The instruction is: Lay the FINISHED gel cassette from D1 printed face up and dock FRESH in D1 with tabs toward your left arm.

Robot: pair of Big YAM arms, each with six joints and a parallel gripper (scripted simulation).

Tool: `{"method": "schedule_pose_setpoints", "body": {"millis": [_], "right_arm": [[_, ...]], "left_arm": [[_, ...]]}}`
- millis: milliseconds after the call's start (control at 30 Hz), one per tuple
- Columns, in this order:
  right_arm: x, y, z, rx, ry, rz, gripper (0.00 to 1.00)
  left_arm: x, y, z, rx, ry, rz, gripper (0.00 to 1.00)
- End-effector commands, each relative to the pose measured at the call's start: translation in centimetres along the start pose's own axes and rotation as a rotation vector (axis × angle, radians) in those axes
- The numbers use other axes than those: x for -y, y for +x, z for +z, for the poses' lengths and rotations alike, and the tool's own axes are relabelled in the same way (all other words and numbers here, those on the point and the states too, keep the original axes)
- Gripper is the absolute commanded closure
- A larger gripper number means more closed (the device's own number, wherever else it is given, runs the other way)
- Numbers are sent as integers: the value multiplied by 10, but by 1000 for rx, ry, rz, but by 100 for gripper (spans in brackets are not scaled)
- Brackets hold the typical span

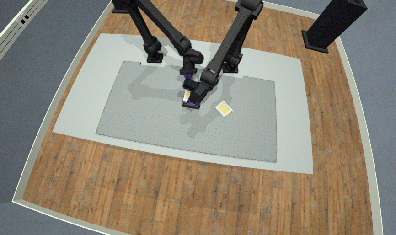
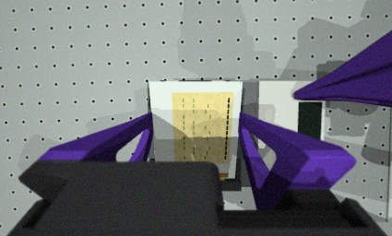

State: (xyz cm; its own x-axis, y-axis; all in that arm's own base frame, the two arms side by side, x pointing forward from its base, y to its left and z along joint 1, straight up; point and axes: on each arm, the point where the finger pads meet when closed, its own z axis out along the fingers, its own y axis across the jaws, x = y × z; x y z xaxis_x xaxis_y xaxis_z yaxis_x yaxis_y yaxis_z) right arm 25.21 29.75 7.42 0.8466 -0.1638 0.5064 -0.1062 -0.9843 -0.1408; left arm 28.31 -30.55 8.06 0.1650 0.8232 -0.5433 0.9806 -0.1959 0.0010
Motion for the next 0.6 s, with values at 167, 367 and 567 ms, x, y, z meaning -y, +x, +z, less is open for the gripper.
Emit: {"method": "schedule_pose_setpoints", "body": {"millis": [167, 367, 567], "right_arm": [[-42, -42, 38, 95, -120, -69, 100], [-42, -42, 38, 95, -120, -69, 100], [-42, -42, 38, 95, -120, -69, 100]], "left_arm": [[-5, -7, -5, 21, -24, 4, 100], [-5, -7, -5, 21, -24, 4, 100], [-4, -8, -4, 20, -22, 7, 100]]}}
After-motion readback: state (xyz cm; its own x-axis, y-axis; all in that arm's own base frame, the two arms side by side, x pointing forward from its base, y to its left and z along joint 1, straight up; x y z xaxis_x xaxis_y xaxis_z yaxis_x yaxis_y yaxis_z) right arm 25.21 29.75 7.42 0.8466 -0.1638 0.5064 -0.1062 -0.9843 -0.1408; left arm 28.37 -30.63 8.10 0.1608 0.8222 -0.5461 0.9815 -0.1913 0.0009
